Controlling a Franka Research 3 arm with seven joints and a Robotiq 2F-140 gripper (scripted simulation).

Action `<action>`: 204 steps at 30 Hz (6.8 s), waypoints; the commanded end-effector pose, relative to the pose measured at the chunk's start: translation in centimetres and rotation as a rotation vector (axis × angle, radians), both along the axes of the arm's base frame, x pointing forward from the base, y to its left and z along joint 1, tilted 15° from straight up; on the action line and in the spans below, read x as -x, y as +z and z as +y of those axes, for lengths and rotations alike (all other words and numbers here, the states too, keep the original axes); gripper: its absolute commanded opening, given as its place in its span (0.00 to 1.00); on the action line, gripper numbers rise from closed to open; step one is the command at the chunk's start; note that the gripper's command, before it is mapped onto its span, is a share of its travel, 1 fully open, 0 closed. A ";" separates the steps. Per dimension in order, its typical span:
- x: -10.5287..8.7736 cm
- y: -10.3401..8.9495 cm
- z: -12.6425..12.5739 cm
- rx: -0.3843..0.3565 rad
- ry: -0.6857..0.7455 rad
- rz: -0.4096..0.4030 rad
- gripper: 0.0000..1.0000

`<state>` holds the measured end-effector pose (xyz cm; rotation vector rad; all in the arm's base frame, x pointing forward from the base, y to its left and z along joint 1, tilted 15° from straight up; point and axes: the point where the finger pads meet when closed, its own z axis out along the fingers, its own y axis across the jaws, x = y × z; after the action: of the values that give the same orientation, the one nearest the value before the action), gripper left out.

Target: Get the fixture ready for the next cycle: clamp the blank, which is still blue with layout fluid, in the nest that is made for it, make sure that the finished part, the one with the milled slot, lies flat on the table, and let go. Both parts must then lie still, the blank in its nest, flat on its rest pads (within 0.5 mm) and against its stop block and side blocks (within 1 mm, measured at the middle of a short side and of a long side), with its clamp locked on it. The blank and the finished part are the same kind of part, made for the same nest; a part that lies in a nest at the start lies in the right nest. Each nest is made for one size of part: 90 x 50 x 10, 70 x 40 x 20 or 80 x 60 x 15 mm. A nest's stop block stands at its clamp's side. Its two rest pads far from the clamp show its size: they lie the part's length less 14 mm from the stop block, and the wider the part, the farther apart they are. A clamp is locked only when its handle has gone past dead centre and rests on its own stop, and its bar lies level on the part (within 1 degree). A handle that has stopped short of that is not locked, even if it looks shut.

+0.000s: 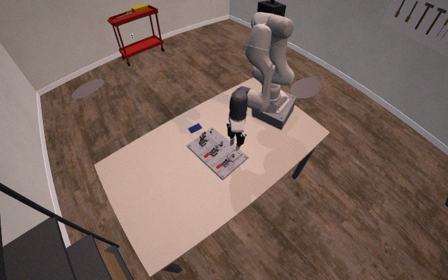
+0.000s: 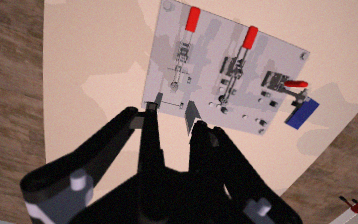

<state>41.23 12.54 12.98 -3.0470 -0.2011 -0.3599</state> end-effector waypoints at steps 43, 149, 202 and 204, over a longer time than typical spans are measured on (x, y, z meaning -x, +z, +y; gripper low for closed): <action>-14.1 -2.0 2.3 -0.006 0.007 -0.012 0.28; -14.8 -4.5 2.6 -0.006 0.007 -0.012 0.00; -11.6 -3.2 2.0 -0.006 0.007 -0.012 0.00; -11.5 -3.1 2.0 -0.006 0.007 -0.012 0.00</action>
<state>53.12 14.60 9.89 -3.0358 -0.2204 -0.3856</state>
